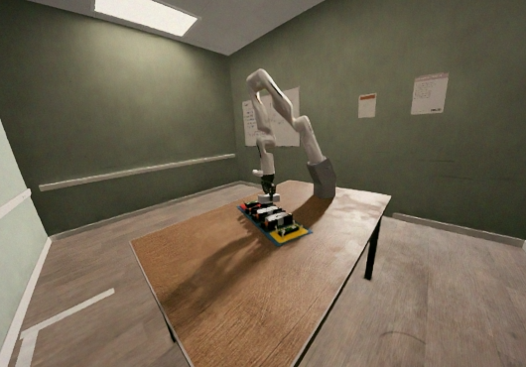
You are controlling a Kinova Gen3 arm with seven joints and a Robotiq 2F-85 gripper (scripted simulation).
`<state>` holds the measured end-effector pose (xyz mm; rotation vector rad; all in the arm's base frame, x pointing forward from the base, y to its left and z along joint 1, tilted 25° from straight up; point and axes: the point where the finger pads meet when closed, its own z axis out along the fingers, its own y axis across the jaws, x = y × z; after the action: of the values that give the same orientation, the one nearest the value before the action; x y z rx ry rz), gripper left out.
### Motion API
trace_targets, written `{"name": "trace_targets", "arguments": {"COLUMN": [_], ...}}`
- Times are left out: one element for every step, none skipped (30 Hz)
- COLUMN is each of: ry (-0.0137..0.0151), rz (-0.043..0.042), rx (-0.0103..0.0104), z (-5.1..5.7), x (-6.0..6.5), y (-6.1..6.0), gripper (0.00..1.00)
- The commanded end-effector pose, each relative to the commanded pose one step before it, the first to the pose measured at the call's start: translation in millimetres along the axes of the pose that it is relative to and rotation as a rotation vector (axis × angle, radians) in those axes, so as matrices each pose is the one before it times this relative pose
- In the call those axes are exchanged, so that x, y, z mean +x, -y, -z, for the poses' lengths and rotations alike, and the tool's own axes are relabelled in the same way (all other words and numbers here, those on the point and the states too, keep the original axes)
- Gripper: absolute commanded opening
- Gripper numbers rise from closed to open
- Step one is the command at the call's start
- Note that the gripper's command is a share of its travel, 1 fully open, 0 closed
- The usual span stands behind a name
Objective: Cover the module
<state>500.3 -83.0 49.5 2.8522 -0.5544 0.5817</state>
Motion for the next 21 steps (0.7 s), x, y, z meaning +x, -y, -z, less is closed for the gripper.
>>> {"name": "trace_targets", "arguments": {"ry": [-0.00120,0.00001,0.00001,0.00001,0.00001,0.00000,0.00000,0.00000,0.00000,0.00000,0.00000,0.00000,-0.00047,0.00005,0.00005,0.00005,0.00005,0.00005,0.00005,0.00005,0.00005], "rz": [-0.00005,0.00001,0.00001,0.00001,0.00001,0.00000,0.00000,0.00000,0.00000,0.00000,0.00000,0.00000,-0.00017,0.00002,0.00002,0.00002,0.00002,0.00002,0.00002,0.00002,0.00002], "rx": [0.00021,0.00000,0.00000,0.00000,0.00000,0.00000,0.00000,0.00000,0.00000,0.00000,0.00000,0.00000,0.00034,-0.00001,-0.00001,-0.00001,-0.00001,-0.00001,-0.00001,-0.00001,-0.00001], "z": [-2.81,-0.85,-0.85,-0.85,-0.85,0.00,0.00,0.00,0.00,0.00,0.00,0.00,-0.68,-0.86,-0.86,-0.86,-0.86,-0.86,-0.86,-0.86,-0.86], "x": [0.48,-0.06,-0.06,-0.06,-0.06,0.00,0.00,0.00,0.00,0.00,0.00,0.00,-0.20,-0.06,-0.06,-0.06,-0.06,-0.06,-0.06,-0.06,-0.06], "y": [22.78,5.94,5.94,5.94,5.94,0.00,0.00,0.00,0.00,0.00,0.00,0.00,5.35,5.94,5.94,5.94,5.94,5.94,5.94,5.94,5.94], "gripper": [0.00,0.00,0.00,0.00,0.00,0.00,0.00,0.00,0.00,0.00,0.00,0.00,0.00,0.00,0.00,0.00,0.00,0.00,0.00,0.00,0.00]}}
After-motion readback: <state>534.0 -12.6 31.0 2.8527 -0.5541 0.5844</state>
